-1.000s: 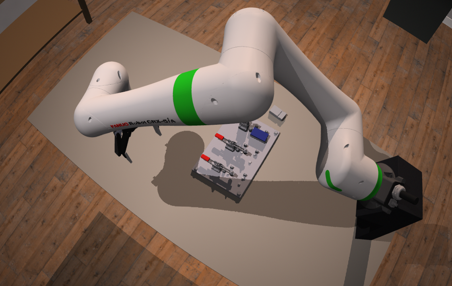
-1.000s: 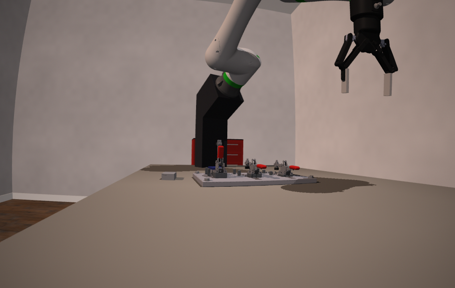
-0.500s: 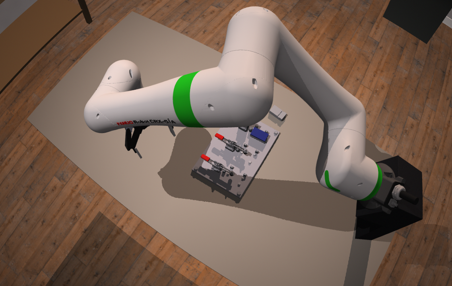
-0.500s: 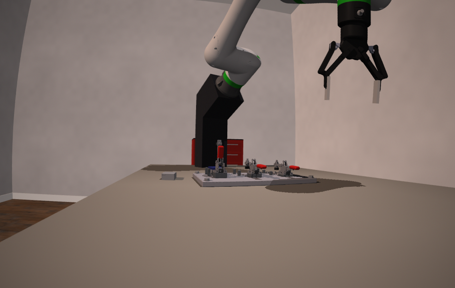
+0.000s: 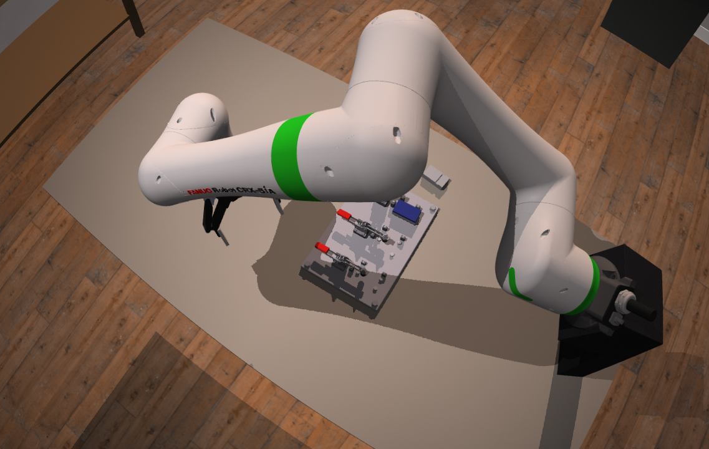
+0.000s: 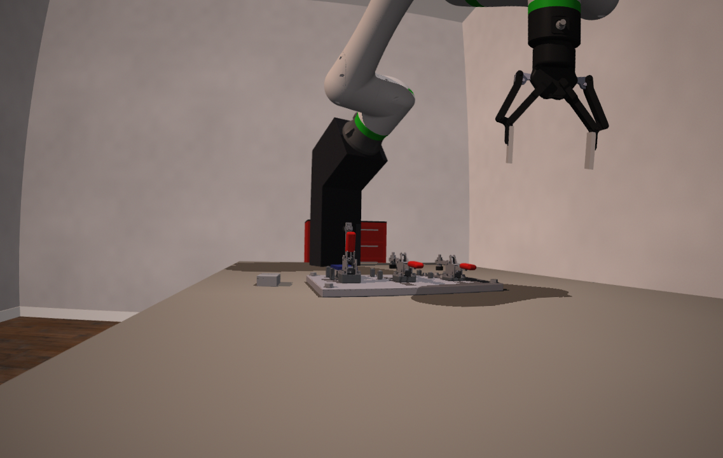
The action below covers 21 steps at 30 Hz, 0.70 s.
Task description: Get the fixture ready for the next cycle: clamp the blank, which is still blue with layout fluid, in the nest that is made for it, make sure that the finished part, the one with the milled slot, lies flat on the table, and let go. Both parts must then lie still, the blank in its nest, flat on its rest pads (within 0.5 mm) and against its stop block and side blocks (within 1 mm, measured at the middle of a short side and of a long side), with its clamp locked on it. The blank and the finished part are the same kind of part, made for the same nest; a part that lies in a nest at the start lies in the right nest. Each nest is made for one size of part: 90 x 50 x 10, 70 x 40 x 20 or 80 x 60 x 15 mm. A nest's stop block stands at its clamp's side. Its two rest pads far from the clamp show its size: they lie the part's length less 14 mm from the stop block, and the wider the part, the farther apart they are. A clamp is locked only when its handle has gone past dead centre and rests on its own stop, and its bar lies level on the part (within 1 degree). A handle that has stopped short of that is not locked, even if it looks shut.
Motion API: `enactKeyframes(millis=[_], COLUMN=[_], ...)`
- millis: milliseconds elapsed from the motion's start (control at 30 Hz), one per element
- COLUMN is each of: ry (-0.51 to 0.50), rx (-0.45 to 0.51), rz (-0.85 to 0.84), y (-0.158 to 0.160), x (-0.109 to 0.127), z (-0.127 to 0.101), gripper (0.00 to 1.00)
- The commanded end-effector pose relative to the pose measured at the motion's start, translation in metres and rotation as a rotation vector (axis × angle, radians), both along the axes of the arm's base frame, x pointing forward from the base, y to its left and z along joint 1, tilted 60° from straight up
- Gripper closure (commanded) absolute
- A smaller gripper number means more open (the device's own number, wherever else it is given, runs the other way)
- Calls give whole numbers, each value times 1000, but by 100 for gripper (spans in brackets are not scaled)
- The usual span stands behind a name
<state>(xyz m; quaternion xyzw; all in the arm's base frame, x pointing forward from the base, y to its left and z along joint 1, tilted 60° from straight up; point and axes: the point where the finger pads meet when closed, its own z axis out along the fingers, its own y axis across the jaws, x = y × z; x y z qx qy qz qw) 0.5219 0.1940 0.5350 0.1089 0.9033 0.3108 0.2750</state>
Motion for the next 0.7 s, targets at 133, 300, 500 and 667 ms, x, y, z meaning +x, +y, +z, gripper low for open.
enactKeyframes(millis=[133,300,500,667], ry=[0,0,0,96], rx=[0,0,0,81], rz=[0,0,0,-100], y=[0,0,0,-17], x=[0,0,0,6], z=[0,0,0,-29], gripper=[0,0,0,0])
